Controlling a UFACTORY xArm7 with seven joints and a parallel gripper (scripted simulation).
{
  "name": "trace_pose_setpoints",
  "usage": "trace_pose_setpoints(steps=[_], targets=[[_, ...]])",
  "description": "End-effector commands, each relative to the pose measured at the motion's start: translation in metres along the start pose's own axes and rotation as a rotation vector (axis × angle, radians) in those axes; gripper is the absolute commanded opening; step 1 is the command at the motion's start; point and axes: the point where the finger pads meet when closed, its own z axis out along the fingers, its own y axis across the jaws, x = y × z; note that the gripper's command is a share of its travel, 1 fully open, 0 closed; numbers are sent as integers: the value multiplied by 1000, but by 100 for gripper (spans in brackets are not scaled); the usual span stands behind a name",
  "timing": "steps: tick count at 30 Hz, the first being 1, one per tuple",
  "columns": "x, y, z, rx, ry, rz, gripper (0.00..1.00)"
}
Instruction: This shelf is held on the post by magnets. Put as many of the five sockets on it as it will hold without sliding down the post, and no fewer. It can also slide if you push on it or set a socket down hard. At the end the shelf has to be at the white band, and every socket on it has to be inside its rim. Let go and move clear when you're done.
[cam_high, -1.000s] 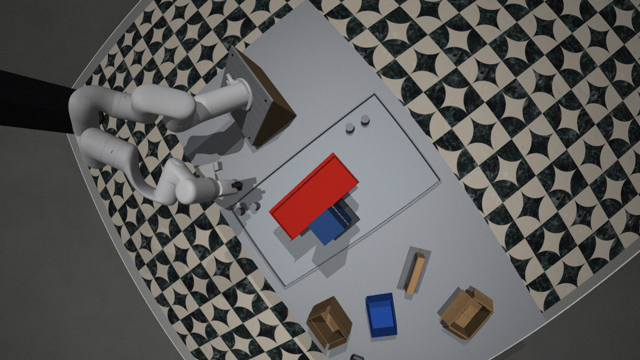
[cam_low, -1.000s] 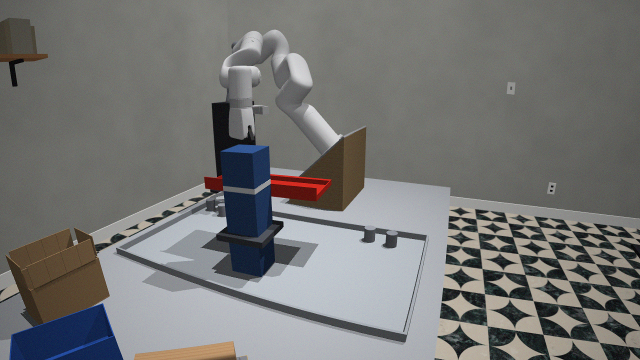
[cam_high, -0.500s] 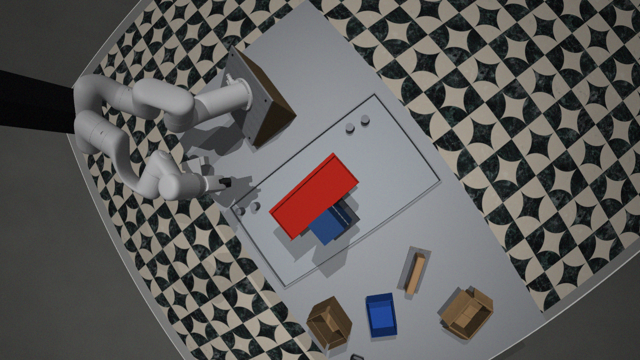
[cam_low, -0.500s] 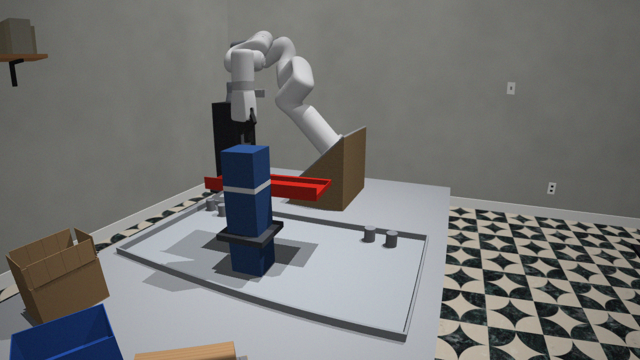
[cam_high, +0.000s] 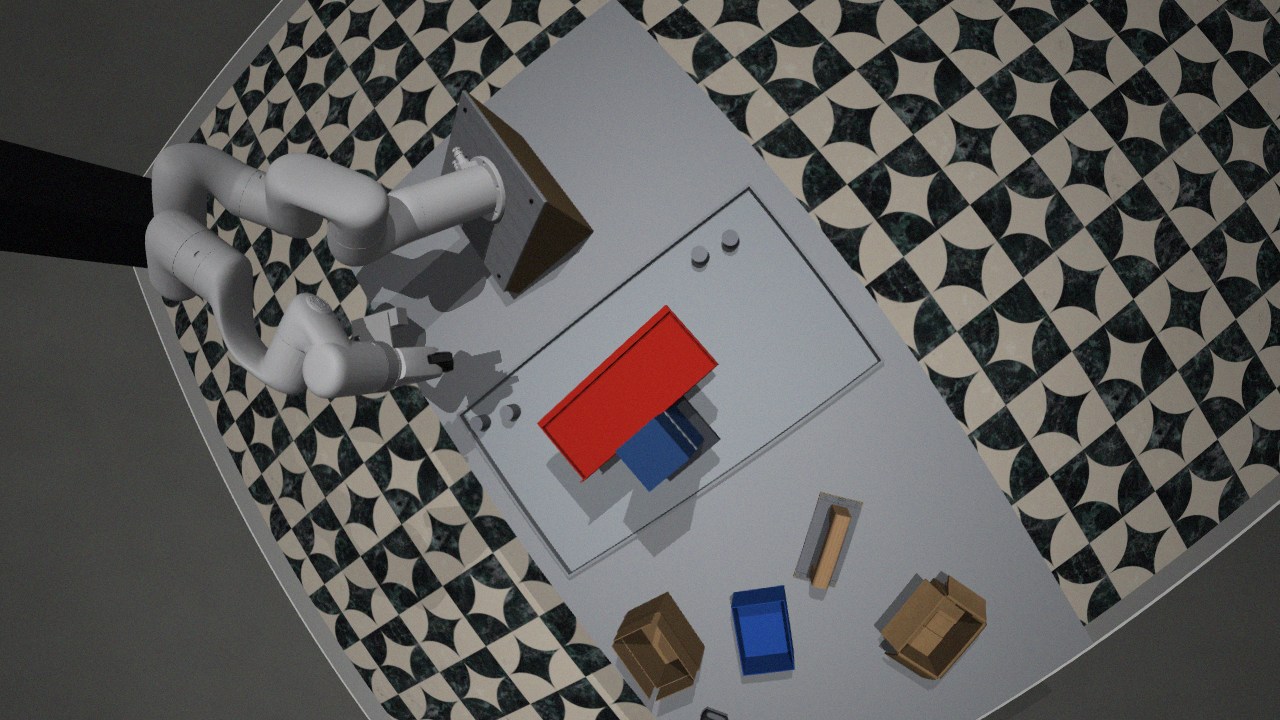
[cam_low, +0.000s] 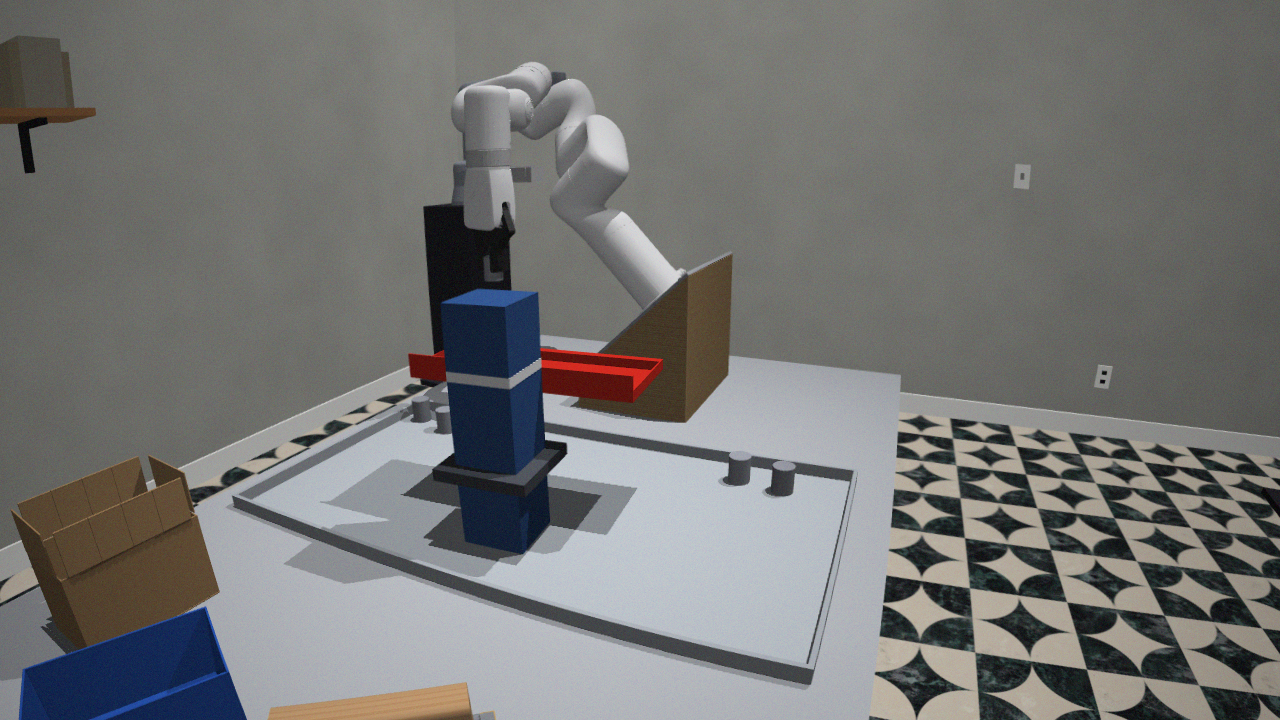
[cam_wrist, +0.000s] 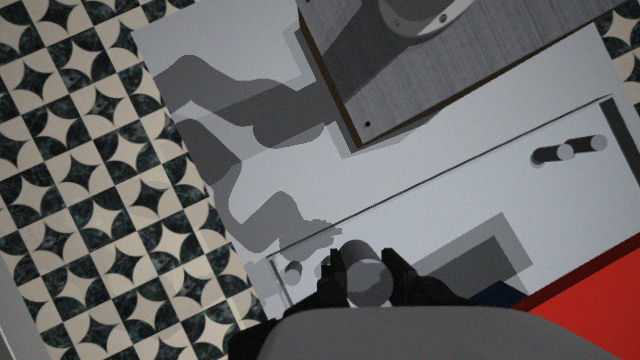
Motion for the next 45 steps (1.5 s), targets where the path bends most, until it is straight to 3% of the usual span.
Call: trace_pose_setpoints(steps=[1,14,17,19,20,21,23,24,25,28,30,31,36,45], targets=[[-1,0,-2,-1,-3,1,0],[-2,4,-2,9,-4,3,0],[-9,27,-2,48,-11,9,0],[-12,57,-2,73,-21,11,0],[-12,57,-2,73,-21,11,0],[-11,77,-1,79,-26,10,0],[-11,77,-1,79,-26,10,0],[-9,98,0,78,-30,8,0],[-9,98,0,78,-30,8,0],[1,142,1,59,-29,3,0],[1,142,1,59,-29,3,0],[8,161,1,44,-25,2,0],[25,198,-1,7,-9,1,0],[29,206,-2,-2,-4,1,0]])
